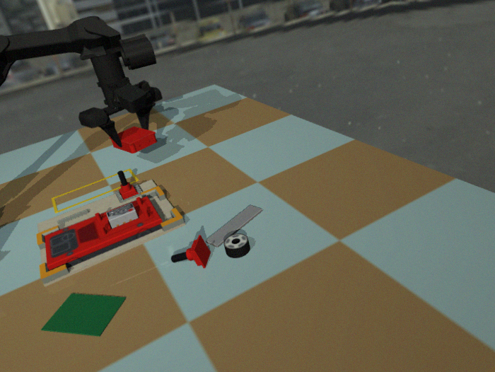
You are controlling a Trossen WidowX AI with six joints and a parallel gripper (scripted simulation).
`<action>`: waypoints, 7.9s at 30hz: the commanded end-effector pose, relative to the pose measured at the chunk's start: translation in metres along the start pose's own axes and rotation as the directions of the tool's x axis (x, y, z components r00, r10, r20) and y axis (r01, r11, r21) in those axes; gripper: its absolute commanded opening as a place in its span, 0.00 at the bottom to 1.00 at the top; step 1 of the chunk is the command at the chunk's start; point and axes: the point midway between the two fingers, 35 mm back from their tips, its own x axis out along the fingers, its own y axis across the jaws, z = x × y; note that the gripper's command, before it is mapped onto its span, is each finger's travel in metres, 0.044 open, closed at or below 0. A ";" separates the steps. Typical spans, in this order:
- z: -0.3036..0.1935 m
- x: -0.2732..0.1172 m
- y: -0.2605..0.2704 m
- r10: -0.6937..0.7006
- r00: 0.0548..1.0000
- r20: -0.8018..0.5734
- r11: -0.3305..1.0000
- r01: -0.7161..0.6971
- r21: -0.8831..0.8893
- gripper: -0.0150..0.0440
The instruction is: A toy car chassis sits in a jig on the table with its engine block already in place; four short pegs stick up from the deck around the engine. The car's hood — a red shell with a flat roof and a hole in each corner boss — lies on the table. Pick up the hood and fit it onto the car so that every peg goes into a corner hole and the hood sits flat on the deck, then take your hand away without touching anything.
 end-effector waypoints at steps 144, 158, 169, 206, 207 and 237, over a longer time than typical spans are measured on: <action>0.209 0.028 -0.173 -0.003 1.000 0.009 0.332 0.010 -0.943 0.25; 0.209 0.034 -0.173 -0.003 1.000 0.009 0.332 0.009 -0.943 0.25; 0.210 0.037 -0.172 -0.003 1.000 0.009 0.332 0.010 -0.943 0.25; 0.210 -0.035 -0.172 -0.007 1.000 0.011 0.329 0.012 -0.944 1.00; 0.210 -0.035 -0.172 -0.007 1.000 0.011 0.329 0.012 -0.944 1.00; 0.210 -0.035 -0.172 -0.007 1.000 0.011 0.329 0.012 -0.944 1.00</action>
